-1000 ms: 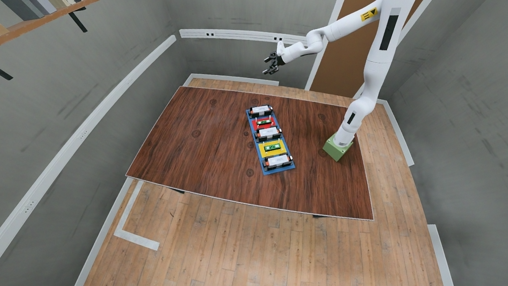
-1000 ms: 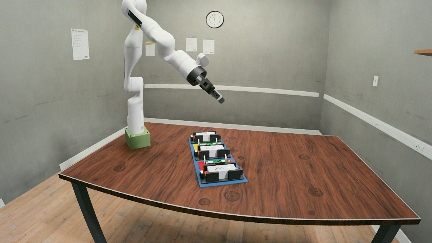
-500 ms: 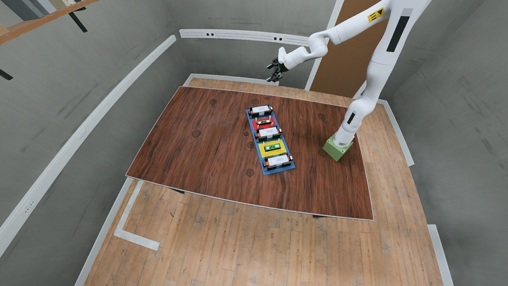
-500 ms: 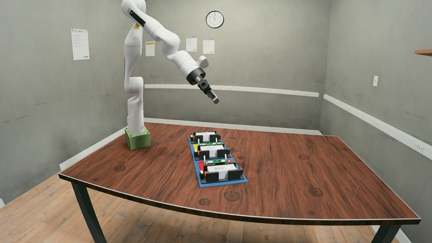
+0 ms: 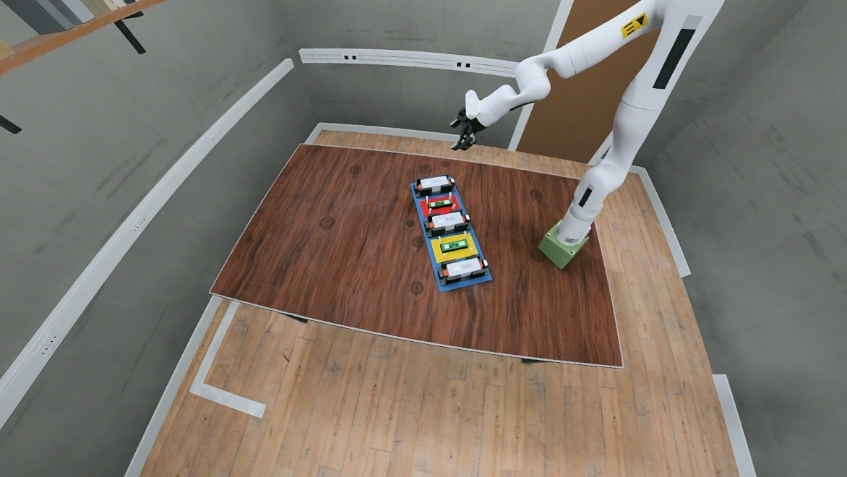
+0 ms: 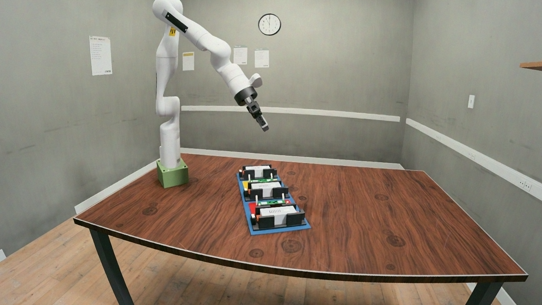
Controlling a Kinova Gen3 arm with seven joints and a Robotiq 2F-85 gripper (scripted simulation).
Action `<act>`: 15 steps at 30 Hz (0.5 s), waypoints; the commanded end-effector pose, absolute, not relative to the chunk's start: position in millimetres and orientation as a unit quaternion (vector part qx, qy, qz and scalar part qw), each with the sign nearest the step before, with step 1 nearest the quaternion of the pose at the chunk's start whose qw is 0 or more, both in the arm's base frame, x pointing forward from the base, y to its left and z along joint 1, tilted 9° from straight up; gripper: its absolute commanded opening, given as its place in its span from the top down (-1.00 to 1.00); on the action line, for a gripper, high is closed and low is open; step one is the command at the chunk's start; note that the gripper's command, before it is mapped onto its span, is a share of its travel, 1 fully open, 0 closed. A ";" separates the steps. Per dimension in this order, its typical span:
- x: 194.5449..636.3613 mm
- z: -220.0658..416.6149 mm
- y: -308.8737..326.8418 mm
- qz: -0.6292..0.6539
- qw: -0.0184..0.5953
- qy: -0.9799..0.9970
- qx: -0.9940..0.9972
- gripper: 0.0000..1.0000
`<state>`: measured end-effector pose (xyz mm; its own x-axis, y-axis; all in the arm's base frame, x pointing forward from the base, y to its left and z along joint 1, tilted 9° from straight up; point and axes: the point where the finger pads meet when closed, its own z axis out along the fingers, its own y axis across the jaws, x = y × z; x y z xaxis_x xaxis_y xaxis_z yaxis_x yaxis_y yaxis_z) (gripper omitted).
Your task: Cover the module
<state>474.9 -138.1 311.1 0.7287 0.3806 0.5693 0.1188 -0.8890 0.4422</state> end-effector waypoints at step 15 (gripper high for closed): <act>449.0 292.2 -86.9 0.242 0.147 0.164 0.945 -1.00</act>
